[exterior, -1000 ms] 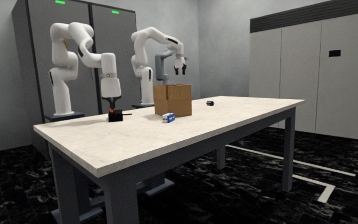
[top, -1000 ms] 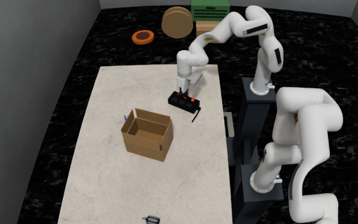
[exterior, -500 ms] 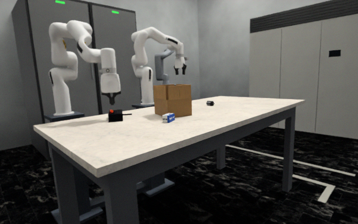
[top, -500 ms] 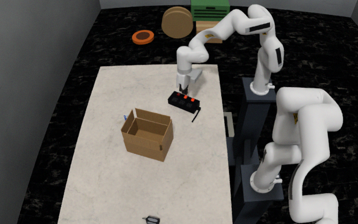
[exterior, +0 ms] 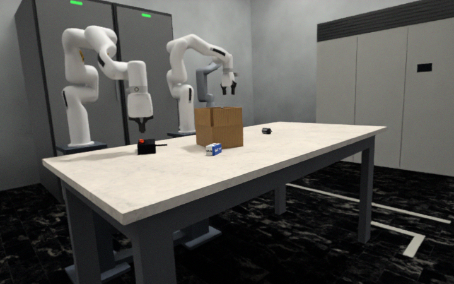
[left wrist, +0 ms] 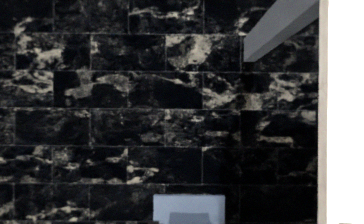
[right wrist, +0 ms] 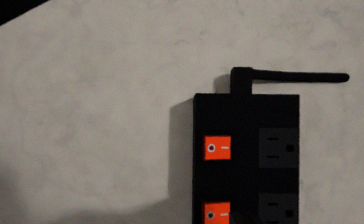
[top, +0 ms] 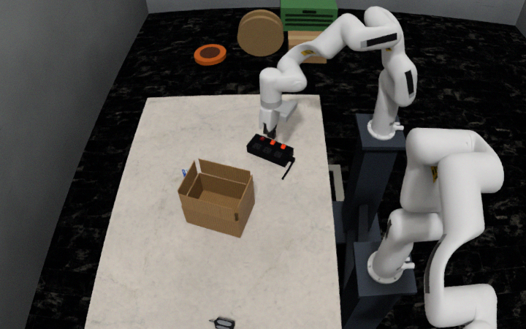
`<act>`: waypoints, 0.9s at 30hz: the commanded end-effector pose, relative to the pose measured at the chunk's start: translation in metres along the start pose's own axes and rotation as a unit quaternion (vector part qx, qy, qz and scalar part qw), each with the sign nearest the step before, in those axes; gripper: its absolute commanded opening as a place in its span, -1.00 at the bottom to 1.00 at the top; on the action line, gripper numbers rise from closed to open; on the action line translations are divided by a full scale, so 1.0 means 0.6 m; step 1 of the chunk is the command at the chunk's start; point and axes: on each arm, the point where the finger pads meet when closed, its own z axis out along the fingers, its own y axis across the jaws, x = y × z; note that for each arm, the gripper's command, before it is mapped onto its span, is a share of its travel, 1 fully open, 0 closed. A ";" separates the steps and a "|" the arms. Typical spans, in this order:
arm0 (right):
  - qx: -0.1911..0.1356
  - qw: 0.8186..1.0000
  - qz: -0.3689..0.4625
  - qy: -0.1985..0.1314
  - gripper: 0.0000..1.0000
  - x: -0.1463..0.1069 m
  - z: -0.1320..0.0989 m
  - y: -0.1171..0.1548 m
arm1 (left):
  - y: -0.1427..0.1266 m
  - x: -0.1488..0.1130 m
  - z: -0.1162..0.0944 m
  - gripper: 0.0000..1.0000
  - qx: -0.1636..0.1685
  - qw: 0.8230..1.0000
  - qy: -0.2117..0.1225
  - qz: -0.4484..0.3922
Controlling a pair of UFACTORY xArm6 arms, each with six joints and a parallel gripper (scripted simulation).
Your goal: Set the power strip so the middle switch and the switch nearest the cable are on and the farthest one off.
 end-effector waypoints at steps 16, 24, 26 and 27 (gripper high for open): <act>-0.002 1.000 0.000 -0.002 1.00 -0.002 -0.076 0.002 | 0.000 0.002 -0.003 1.00 0.000 1.000 0.002 0.000; -0.002 1.000 0.000 -0.002 1.00 -0.002 -0.141 0.002 | 0.000 0.002 -0.003 1.00 0.000 1.000 0.002 0.000; -0.002 1.000 0.000 -0.002 1.00 -0.002 -0.148 0.002 | 0.000 0.002 -0.003 1.00 0.000 1.000 0.002 0.000; -0.002 1.000 0.000 -0.002 1.00 -0.002 -0.153 0.002 | 0.000 0.002 -0.003 1.00 0.000 1.000 0.002 0.000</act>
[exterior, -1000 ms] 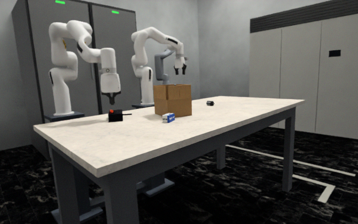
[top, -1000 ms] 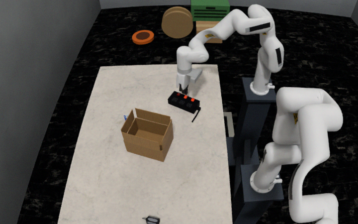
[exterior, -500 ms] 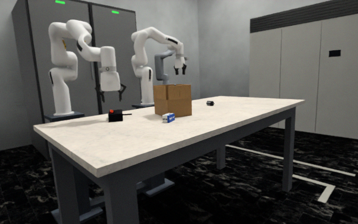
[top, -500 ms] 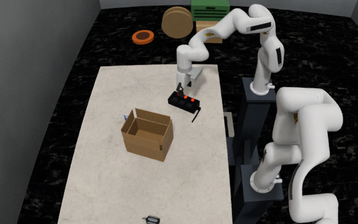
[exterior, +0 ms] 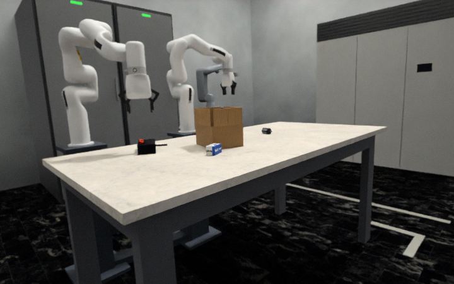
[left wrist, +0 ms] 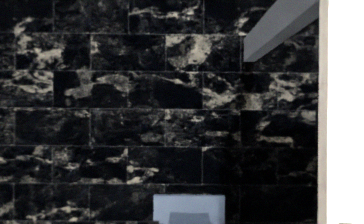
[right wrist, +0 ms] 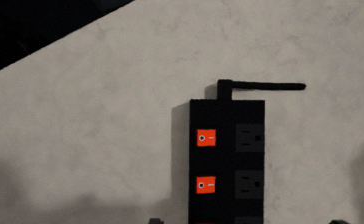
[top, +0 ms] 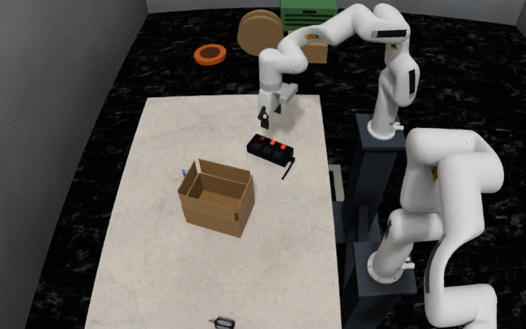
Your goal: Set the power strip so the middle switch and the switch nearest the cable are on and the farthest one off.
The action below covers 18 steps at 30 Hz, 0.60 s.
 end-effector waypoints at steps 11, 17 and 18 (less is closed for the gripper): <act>-0.001 1.000 0.000 -0.001 1.00 -0.001 -0.037 0.001 | 0.000 0.002 -0.003 1.00 0.000 1.000 0.002 0.000; -0.001 1.000 0.000 -0.001 1.00 -0.001 -0.037 0.001 | 0.000 0.002 -0.003 1.00 0.000 1.000 0.002 0.000; -0.001 1.000 0.000 -0.001 1.00 -0.001 -0.037 0.001 | 0.000 0.002 -0.003 1.00 0.000 1.000 0.002 0.000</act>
